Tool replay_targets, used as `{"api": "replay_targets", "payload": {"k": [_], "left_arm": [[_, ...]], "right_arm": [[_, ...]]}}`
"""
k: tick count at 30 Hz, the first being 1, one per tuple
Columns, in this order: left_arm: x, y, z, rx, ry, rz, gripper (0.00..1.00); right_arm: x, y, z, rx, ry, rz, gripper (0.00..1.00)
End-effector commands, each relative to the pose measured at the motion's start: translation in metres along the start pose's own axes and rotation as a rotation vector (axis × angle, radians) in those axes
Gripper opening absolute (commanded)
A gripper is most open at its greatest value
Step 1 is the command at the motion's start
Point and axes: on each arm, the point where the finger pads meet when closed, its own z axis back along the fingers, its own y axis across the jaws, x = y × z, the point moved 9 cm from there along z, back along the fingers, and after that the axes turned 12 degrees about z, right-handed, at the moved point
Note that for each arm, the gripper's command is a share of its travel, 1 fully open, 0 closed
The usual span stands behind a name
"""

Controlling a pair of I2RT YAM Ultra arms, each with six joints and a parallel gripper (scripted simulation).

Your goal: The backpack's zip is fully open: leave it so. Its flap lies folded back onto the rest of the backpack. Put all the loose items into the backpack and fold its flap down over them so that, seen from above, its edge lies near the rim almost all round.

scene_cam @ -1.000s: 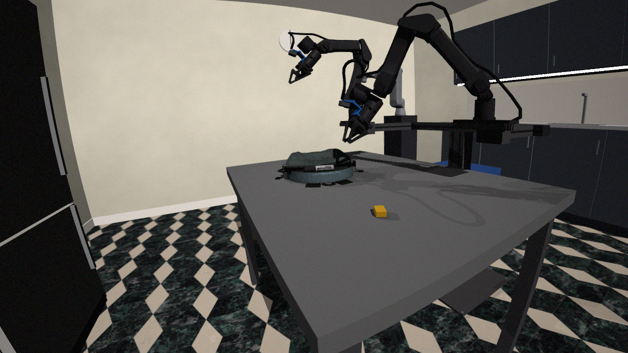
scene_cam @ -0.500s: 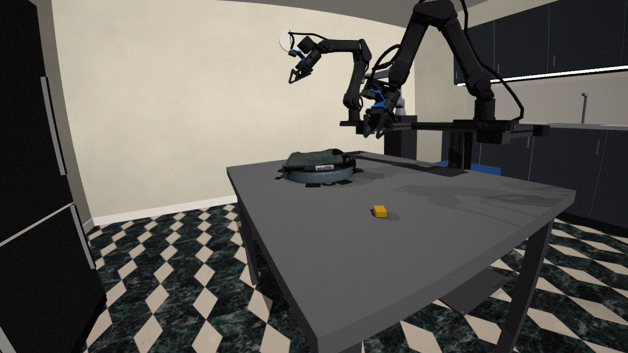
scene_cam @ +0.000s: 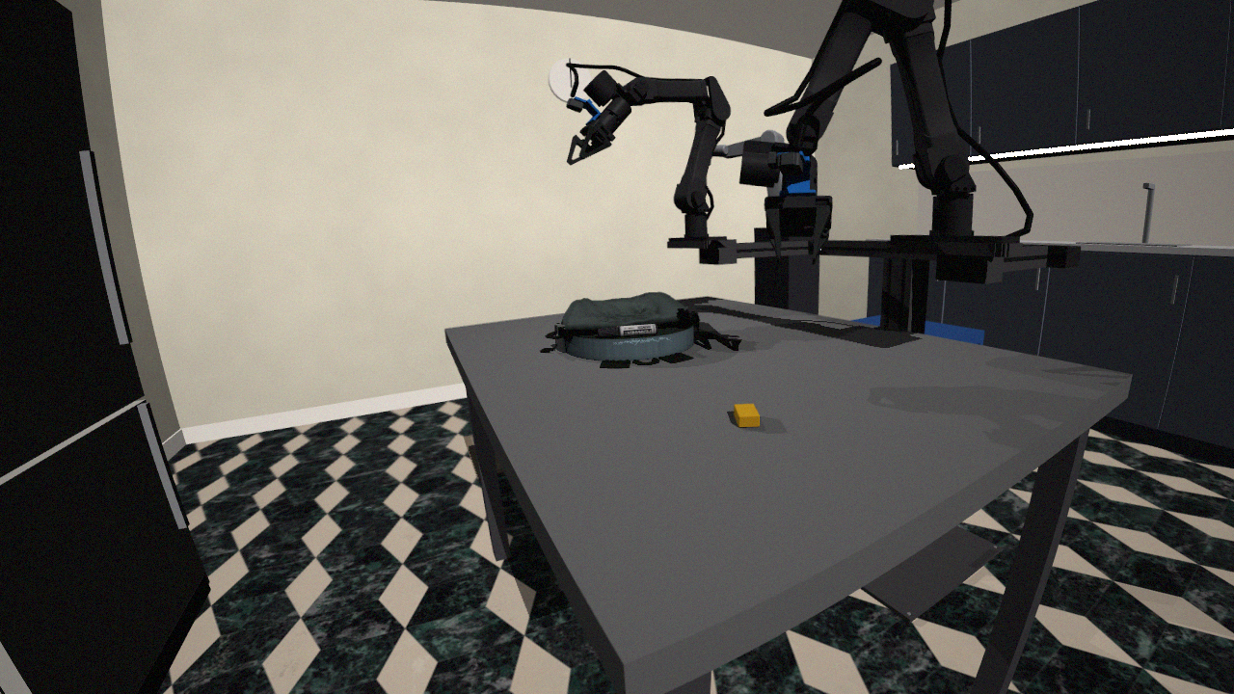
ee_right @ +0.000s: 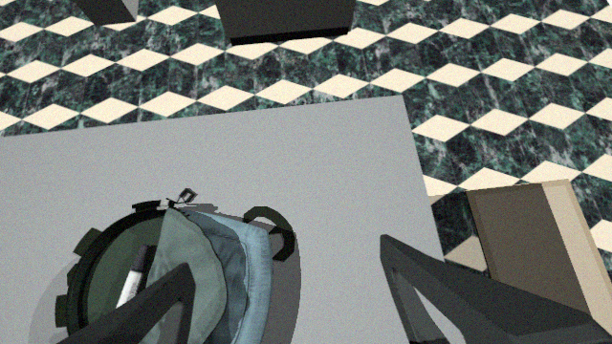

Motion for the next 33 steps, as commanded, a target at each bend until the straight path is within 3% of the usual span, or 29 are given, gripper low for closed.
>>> {"api": "replay_targets", "payload": {"k": [1, 6, 11, 13, 28, 30, 33], "left_arm": [[0.028, 0.028, -0.003, 0.112, -0.038, 0.104, 0.52], [0.06, 0.054, -0.014, 0.223, -0.061, 0.231, 0.52], [0.062, 0.01, -0.069, 0.197, -0.047, 0.241, 0.52], [0.062, 0.01, -0.069, 0.197, -0.047, 0.241, 0.52], [0.068, -0.054, -0.181, 0.198, -0.055, 0.244, 0.52], [0.068, -0.054, -0.181, 0.198, -0.055, 0.244, 0.52], [0.068, -0.069, -0.21, 0.22, -0.051, 0.23, 0.52]], "right_arm": [[0.003, -0.001, 0.003, -0.005, -0.017, 0.001, 0.9], [0.003, -0.001, 0.003, -0.005, -0.017, 0.001, 0.9], [0.003, -0.001, 0.003, -0.005, -0.017, 0.001, 0.9], [0.003, -0.001, 0.003, -0.005, -0.017, 0.001, 0.9], [0.003, -0.001, 0.003, -0.005, -0.017, 0.001, 0.9], [0.003, -0.001, 0.003, -0.005, -0.017, 0.001, 0.9], [0.003, -0.001, 0.003, -0.005, -0.017, 0.001, 0.9]]}}
